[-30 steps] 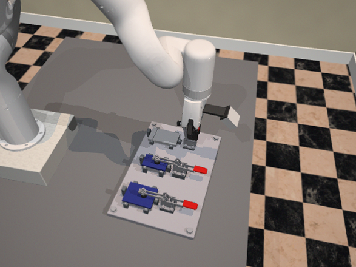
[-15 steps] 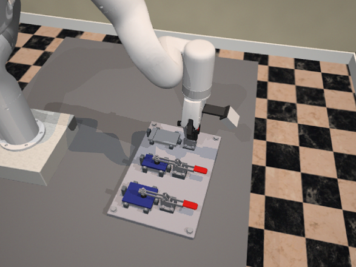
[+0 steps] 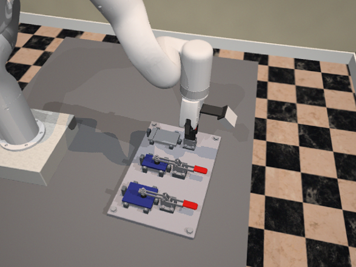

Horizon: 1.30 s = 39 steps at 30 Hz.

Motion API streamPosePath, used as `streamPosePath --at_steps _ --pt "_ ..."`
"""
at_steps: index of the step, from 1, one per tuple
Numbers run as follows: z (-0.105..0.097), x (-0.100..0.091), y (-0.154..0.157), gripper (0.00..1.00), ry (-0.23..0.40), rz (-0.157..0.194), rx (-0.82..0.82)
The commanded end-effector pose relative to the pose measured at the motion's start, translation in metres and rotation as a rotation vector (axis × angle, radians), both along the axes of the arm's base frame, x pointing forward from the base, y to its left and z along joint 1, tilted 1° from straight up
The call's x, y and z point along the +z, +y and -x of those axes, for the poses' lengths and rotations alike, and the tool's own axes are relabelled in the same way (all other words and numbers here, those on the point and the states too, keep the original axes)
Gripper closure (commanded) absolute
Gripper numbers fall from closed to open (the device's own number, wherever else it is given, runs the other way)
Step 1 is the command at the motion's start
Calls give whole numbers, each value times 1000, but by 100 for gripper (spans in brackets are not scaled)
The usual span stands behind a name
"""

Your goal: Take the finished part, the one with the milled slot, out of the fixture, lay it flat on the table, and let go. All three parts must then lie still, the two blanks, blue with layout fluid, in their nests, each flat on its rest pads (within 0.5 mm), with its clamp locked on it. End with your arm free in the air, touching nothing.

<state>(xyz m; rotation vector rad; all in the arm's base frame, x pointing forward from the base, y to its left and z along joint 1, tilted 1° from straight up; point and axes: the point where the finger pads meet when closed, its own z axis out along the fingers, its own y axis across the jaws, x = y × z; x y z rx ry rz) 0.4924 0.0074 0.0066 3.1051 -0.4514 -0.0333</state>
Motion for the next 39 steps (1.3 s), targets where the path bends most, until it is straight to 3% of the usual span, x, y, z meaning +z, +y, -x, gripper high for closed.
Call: streamPosePath --at_steps 1,15,16,39 --pt "-1 2 1 100 -5 0 0" --pt "-2 3 0 100 -7 0 0" --pt "-2 3 0 53 -7 0 0" --pt "-2 2 0 53 -7 0 -1"
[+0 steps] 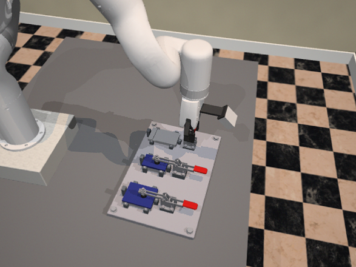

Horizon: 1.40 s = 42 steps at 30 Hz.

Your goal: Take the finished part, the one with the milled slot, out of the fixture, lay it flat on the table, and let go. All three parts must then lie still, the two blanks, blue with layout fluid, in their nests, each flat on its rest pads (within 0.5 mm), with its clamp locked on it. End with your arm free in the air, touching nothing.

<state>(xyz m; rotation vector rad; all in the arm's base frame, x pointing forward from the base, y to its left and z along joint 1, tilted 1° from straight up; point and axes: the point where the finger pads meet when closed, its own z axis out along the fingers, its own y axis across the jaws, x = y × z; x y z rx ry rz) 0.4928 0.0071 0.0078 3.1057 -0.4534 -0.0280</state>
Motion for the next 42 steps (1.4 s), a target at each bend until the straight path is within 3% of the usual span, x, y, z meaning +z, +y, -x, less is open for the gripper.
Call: streamPosePath --at_steps 1,15,33,42 --pt "-1 1 0 53 -3 0 0" --pt "-1 4 0 53 -3 0 1" --pt "-2 45 0 53 -3 0 1" --pt "-2 51 0 53 -3 0 1"
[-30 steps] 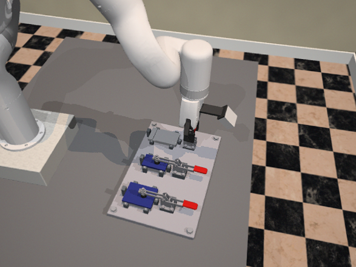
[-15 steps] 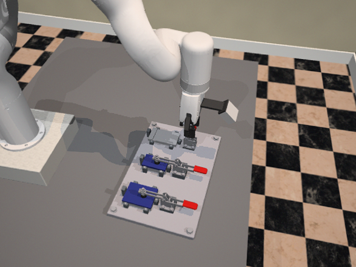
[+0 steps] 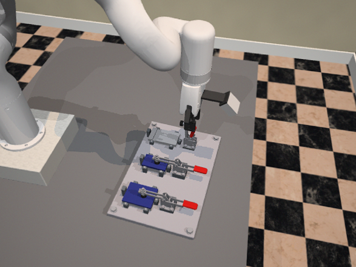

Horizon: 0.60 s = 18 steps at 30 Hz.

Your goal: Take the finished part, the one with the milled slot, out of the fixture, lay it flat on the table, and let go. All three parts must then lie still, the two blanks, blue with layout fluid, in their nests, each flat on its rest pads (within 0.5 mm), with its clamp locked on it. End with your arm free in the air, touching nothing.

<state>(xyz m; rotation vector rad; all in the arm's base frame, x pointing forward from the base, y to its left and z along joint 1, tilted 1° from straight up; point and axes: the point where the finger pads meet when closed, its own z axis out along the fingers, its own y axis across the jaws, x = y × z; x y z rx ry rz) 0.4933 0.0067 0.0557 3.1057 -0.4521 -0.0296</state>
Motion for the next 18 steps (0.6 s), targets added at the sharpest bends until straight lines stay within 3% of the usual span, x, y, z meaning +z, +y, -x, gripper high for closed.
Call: streamPosePath --at_steps 1,11,12,18 --pt "-1 3 0 53 -4 0 0" --pt "-1 3 0 53 -3 0 0" --pt "-1 3 0 0 -3 0 0" --pt "-1 3 0 0 -3 0 0"
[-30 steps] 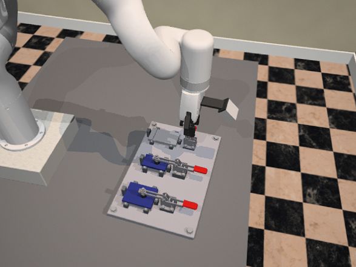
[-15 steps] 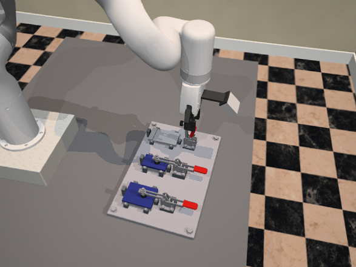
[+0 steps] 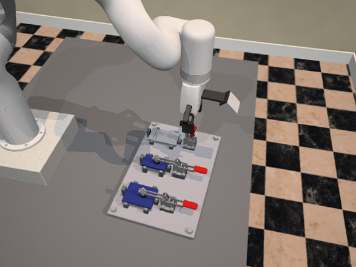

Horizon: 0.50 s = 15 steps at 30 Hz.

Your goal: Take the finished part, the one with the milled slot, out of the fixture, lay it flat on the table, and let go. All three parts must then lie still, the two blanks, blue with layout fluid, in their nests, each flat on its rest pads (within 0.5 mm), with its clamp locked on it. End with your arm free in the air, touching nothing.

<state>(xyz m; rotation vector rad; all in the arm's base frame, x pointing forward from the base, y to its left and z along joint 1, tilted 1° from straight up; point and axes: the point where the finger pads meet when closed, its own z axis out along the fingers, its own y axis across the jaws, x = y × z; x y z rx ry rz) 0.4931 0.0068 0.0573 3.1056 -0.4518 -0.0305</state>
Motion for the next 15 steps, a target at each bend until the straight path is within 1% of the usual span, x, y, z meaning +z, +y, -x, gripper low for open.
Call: streamPosePath --at_steps 1,15 --pt "-1 1 0 0 -4 0 0" --pt "-1 -2 0 0 -4 0 0"
